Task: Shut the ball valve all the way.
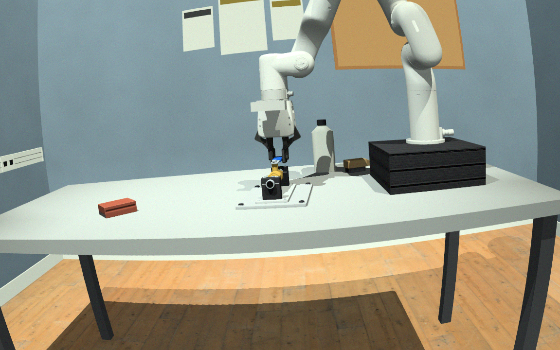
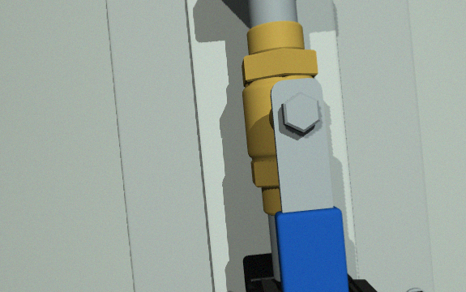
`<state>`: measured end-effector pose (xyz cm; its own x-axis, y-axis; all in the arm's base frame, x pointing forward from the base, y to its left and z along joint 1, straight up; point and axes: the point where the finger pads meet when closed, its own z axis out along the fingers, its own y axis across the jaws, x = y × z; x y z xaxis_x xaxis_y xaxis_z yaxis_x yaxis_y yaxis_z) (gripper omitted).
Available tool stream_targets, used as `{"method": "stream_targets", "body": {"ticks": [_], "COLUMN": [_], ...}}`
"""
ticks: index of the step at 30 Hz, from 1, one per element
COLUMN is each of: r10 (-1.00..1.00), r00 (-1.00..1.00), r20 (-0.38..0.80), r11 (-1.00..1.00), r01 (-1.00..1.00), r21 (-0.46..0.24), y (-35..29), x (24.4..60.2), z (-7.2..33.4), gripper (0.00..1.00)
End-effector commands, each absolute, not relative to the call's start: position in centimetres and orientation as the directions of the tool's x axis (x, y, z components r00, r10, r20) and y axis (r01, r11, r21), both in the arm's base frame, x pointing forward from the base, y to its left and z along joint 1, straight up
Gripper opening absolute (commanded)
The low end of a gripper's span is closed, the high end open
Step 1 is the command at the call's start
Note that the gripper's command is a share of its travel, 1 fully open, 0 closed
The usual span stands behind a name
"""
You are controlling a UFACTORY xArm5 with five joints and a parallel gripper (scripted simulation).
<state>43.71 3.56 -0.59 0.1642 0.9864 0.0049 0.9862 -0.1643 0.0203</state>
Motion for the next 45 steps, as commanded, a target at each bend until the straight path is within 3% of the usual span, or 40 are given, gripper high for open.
{"method": "stream_targets", "body": {"ticks": [1,45], "r10": [0.978,0.901], "r00": [0.209,0.435], "r20": [0.001,0.002], "r11": [-0.209,-0.435], "r01": [0.978,0.901], "r21": [0.003,0.003], "y": [3.6,4.2], "x": [42.7,41.0], "z": [-0.9,-0.9], "gripper": [0.0,0.0]}}
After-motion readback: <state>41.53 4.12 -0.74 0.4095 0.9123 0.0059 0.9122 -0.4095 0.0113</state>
